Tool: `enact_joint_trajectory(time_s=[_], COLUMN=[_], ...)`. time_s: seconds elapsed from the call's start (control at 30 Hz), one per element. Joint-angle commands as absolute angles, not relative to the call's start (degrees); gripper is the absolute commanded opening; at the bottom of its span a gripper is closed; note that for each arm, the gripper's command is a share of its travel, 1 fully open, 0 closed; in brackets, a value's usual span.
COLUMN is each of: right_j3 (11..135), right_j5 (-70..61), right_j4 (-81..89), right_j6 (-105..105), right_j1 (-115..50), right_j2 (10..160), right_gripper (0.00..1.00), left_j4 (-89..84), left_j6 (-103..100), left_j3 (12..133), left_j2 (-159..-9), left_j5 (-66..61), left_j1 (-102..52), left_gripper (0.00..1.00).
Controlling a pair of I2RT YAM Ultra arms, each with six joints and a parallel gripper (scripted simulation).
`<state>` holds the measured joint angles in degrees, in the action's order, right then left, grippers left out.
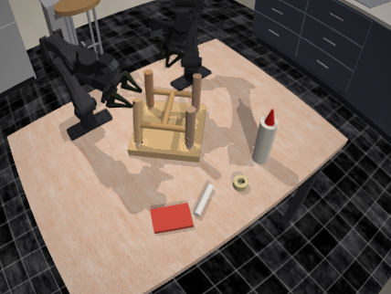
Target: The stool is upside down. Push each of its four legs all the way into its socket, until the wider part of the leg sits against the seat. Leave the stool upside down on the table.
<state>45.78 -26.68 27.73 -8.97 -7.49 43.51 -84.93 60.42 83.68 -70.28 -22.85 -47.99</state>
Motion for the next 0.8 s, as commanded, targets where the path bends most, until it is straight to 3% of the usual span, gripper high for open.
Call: enact_joint_trajectory(time_s=[0.0, 0.27, 0.77], right_j3=[42.6, 38.0, 37.5], right_j5=[-31.5, -34.5, -34.3], right_j4=[25.2, 25.5, 27.2], right_j6=[-13.8, -16.1, -14.5], right_j1=[-8.7, -9.8, -10.1], right_j2=[38.6, 33.5, 33.9], right_gripper=[0.69, 0.69, 0.69], left_j4=[-86.1, -89.4, -89.9], left_j6=[70.8, 82.2, 82.4], left_j3=[86.7, 89.9, 90.8], left_j2=[-74.0, -83.4, -82.2], left_j5=[-29.4, -34.3, -35.4], left_j1=[-51.2, -55.4, -56.2], left_gripper=[0.69, 0.69, 0.69])
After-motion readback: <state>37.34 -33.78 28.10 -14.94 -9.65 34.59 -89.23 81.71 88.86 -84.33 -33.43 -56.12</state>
